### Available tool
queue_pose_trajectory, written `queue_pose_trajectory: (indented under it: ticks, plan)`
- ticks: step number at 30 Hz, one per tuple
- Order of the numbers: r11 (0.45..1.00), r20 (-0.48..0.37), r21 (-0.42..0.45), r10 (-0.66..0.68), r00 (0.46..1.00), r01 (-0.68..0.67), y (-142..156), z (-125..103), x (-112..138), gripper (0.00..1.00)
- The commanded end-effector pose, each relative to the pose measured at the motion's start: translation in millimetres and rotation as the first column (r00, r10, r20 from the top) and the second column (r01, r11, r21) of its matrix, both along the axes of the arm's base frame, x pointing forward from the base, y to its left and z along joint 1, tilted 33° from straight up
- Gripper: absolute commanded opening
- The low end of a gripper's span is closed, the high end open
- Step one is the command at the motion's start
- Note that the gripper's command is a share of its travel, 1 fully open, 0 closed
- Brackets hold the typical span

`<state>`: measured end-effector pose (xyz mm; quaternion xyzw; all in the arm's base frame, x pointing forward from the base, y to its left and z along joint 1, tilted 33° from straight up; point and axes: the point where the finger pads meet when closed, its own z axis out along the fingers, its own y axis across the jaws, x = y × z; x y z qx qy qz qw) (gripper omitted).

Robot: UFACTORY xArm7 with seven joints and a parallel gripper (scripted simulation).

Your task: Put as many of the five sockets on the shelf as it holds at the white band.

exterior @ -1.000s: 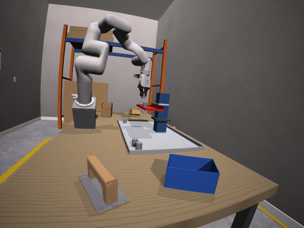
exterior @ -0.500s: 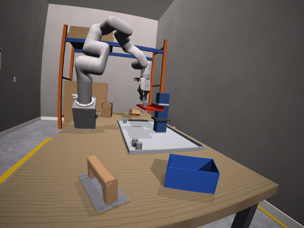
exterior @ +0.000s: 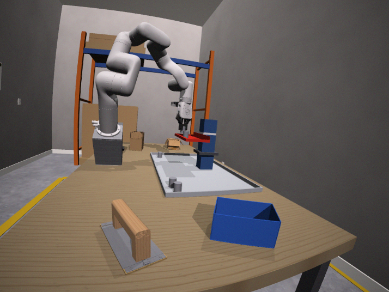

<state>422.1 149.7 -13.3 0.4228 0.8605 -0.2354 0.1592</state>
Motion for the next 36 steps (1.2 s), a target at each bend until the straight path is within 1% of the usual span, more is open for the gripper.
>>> queue_pose_trajectory:
  ticks: [1, 36]
  plan:
    - [1.0, 0.003, 0.003, 0.003, 1.0, -0.003, 1.9, 0.5, 1.2, 0.0]
    - [1.0, 0.003, 0.003, 0.003, 1.0, -0.003, -1.9, -5.6, 1.8, 0.0]
